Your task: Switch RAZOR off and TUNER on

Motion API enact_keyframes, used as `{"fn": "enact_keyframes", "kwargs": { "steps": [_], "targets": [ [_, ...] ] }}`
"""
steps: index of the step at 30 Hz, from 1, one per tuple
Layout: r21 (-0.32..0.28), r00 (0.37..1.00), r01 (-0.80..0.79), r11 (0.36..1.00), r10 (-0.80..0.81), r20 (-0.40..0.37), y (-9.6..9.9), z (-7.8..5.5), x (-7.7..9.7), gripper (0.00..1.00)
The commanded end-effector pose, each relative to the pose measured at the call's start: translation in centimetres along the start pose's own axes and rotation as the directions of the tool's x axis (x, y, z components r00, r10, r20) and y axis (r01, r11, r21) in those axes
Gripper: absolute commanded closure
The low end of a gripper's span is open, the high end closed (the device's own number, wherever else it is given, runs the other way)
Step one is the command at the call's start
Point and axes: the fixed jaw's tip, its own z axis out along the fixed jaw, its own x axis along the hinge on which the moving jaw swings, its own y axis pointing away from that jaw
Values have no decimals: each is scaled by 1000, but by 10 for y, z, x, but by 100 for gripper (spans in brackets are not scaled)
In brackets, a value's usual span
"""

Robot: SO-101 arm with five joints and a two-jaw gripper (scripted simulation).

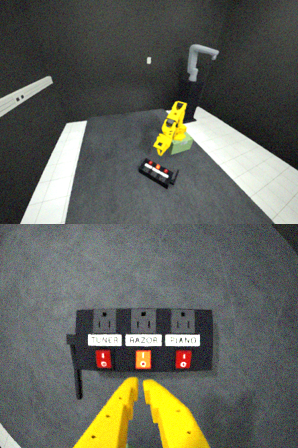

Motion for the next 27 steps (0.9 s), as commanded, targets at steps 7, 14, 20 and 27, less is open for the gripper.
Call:
{"fn": "enact_keyframes", "kwargs": {
  "steps": [7, 14, 20, 27],
  "targets": [
    [-9, 1000, 0, 1000, 0, -4, 4, 25, 18, 100],
    [-9, 1000, 0, 1000, 0, -4, 5, 28, 22, 100],
    [-9, 1000, 0, 1000, 0, -4, 5, 28, 22, 100],
    [-9, 1000, 0, 1000, 0, -4, 5, 28, 22, 100]
  ]
}}
